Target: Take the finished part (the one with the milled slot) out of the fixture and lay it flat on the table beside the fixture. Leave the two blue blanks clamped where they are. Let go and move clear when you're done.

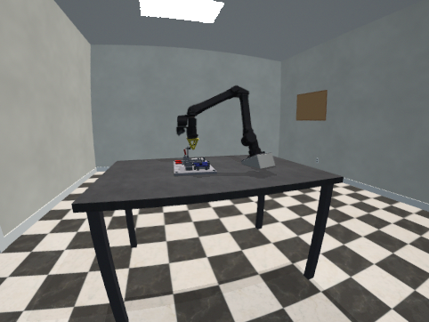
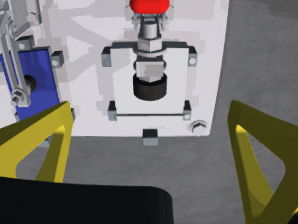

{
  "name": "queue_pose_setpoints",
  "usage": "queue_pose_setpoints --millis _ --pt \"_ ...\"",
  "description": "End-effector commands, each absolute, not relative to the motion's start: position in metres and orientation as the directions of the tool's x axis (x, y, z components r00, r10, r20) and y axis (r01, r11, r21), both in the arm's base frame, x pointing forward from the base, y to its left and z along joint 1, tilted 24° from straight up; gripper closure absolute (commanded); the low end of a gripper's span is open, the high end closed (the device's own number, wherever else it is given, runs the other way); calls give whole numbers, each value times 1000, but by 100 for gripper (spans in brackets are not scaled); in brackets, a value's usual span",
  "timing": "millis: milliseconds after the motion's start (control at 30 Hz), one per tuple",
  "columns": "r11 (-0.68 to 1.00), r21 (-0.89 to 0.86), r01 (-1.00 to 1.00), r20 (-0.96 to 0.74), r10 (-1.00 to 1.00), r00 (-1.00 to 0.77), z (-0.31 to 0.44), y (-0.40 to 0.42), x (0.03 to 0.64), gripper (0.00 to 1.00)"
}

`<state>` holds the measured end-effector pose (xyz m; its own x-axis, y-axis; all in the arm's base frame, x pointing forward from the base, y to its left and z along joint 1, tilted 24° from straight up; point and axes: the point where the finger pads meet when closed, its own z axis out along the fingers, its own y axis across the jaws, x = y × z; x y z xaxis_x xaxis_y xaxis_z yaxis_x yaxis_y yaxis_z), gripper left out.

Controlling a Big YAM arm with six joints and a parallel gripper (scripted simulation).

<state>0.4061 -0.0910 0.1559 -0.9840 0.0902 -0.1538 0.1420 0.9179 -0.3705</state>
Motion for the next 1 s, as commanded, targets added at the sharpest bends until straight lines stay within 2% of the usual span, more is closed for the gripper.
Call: queue_pose_setpoints --millis 0,967 --pt "917 -366 159 -192 92 -977 163 -87 398 8" --pt "917 -372 144 -151 93 -984 140 -96 379 8"
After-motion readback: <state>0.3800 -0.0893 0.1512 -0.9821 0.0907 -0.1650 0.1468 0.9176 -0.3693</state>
